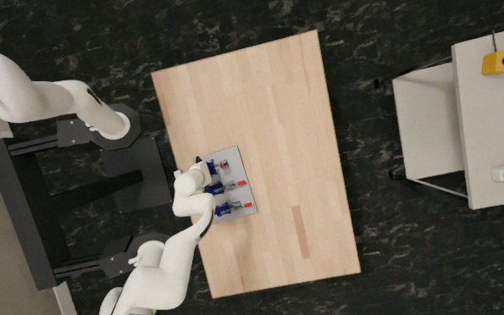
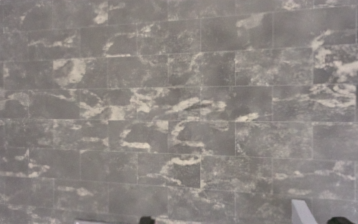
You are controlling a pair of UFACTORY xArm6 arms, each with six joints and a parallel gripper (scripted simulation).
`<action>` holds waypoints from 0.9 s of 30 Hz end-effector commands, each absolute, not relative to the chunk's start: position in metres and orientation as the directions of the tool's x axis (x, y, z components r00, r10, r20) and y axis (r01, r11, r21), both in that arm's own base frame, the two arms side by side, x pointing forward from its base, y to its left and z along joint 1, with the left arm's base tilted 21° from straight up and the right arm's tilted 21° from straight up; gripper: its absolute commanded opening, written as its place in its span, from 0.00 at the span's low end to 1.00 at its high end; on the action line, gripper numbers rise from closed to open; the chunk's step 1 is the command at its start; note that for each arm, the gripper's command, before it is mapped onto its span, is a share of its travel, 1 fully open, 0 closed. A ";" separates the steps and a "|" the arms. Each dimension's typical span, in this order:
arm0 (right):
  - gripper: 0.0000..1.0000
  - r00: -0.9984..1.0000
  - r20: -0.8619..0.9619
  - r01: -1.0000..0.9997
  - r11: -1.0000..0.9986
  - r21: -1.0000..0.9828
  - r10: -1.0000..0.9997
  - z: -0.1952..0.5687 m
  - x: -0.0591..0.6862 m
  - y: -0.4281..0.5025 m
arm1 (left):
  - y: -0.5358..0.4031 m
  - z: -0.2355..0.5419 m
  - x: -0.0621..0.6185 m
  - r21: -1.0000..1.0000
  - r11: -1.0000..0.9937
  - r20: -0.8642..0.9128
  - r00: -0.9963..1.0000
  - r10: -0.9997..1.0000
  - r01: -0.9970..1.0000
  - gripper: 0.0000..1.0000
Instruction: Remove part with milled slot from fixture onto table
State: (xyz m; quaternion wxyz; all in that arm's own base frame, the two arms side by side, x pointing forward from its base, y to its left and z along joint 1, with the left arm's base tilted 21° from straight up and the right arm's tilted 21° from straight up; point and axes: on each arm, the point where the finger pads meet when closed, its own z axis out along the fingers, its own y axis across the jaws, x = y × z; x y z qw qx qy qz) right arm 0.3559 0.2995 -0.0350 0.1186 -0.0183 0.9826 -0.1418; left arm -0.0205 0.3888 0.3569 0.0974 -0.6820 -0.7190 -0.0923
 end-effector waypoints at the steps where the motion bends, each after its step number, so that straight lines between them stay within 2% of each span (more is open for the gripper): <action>1: 0.00 -0.971 -0.231 -0.003 0.960 -0.280 -0.070 -0.031 0.356 0.302 | 0.389 0.358 -0.021 0.000 0.053 0.269 -0.051 0.962 0.999 1.00; 27: 0.00 -0.971 -0.231 -0.003 0.960 -0.280 -0.070 -0.022 0.353 0.304 | 0.389 0.358 -0.021 0.000 0.053 0.269 -0.051 0.962 0.999 1.00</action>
